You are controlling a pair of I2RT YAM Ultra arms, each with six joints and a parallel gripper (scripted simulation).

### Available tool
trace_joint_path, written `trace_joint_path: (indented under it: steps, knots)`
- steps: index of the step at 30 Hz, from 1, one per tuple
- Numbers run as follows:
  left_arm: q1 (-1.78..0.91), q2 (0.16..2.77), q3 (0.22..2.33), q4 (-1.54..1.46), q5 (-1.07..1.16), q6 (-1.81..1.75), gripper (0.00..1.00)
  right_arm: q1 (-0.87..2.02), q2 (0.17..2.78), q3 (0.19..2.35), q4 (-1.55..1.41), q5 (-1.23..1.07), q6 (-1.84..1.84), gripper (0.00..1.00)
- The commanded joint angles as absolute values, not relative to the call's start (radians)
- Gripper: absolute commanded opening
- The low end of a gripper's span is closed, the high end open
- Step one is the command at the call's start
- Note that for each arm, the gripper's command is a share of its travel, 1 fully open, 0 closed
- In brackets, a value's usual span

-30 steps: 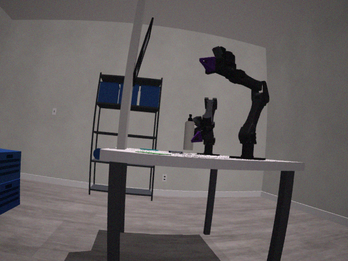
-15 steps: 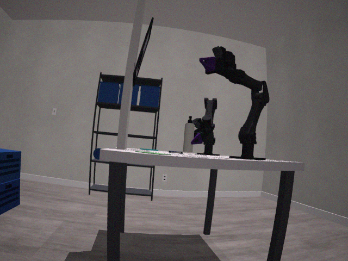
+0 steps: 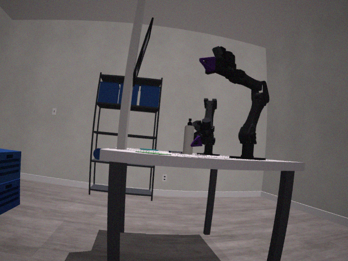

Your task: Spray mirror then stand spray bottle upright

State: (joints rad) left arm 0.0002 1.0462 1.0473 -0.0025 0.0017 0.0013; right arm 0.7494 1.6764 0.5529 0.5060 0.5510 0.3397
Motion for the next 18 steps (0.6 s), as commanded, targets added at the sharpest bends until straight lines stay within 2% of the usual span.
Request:
trace_joint_path:
  steps: [1,2,18]
  knots:
    - [0.006,1.045,1.073,0.021,-0.006,-0.005,0.00,0.747,1.678,0.562,0.572,0.563,0.342,0.00]
    - [0.006,1.045,1.073,0.021,-0.006,-0.005,0.00,0.748,1.665,0.554,0.575,0.562,0.340,0.96]
    - [0.006,1.045,1.073,0.021,-0.006,-0.005,0.00,0.753,1.661,0.541,0.539,0.546,0.331,0.96]
